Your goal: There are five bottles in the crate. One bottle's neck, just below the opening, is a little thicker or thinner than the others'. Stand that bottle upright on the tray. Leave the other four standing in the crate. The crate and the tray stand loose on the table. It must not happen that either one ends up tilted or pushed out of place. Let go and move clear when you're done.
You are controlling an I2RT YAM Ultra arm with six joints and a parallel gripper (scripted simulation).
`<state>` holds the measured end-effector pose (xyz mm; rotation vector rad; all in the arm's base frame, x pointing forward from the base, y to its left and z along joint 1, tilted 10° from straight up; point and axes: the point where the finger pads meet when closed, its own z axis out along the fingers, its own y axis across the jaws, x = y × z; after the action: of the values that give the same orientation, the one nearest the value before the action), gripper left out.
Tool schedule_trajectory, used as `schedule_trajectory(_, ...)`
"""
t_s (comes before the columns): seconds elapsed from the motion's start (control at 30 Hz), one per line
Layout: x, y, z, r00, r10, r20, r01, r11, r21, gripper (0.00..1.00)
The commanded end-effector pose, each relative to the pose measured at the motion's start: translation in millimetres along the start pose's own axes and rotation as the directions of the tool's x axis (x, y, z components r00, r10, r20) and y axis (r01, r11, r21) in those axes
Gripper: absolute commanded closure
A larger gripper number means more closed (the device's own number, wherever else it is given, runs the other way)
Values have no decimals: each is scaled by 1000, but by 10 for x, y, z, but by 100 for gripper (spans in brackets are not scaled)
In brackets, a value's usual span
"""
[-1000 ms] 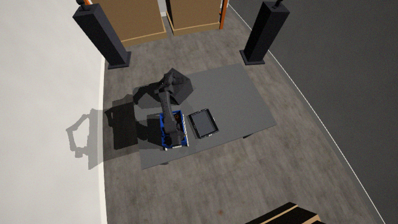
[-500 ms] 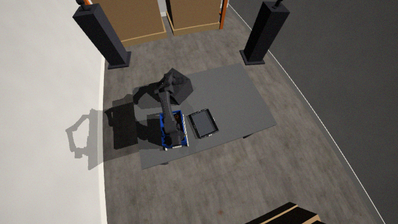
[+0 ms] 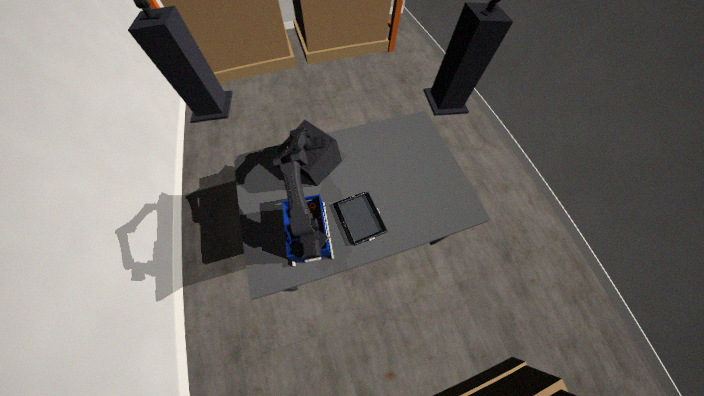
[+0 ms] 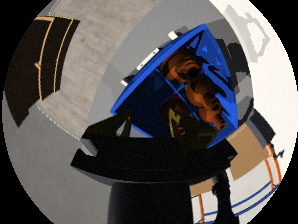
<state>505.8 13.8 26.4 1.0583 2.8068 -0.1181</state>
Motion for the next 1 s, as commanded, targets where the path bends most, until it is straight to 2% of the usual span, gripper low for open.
schedule_trajectory(0.0,-94,86,-262,999,3,47,-1,999,-47,39)
schedule_trajectory(0.67,-125,109,-250,998,6,58,-2,998,-57,39)
schedule_trajectory(0.97,-46,29,-103,1000,0,28,1,1000,-27,39)
